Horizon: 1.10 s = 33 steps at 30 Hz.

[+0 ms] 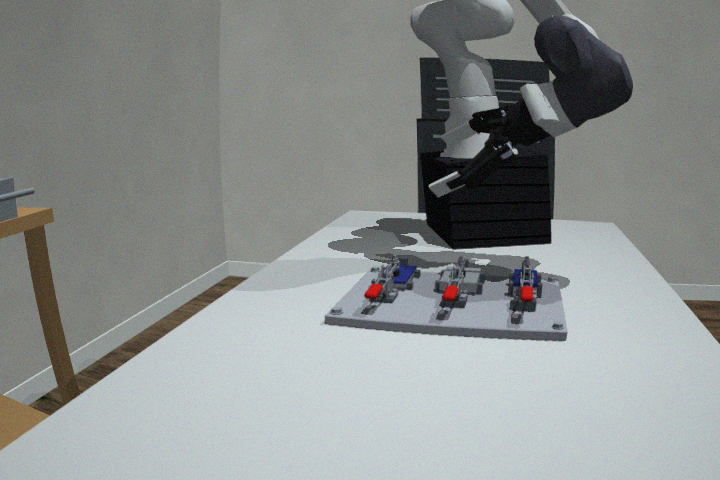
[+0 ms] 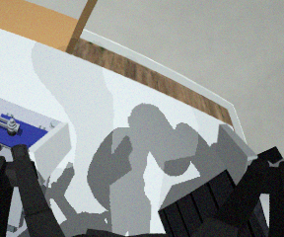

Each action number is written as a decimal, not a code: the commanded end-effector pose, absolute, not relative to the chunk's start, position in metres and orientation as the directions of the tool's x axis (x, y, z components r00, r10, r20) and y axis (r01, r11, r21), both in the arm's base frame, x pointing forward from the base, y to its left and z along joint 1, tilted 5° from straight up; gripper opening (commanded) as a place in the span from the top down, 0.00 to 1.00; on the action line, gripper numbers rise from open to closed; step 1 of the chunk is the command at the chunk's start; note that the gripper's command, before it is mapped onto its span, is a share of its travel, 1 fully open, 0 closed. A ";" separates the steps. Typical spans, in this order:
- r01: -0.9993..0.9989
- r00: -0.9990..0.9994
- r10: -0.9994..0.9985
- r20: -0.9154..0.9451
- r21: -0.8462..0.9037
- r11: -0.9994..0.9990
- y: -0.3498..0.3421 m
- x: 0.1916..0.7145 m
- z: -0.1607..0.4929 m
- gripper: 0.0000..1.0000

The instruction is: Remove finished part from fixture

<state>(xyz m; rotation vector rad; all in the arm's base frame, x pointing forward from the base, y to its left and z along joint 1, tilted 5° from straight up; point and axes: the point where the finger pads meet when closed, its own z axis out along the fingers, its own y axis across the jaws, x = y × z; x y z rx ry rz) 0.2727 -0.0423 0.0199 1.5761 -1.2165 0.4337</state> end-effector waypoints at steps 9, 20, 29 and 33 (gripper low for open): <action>-0.850 0.440 -0.485 0.756 0.525 0.047 -0.041 0.274 0.019 0.00; -0.834 0.500 -0.503 0.705 0.549 -0.059 -0.038 0.283 0.019 0.00; -0.834 0.500 -0.503 0.705 0.549 -0.059 -0.038 0.283 0.019 0.00; -0.834 0.500 -0.503 0.705 0.549 -0.059 -0.038 0.283 0.019 0.00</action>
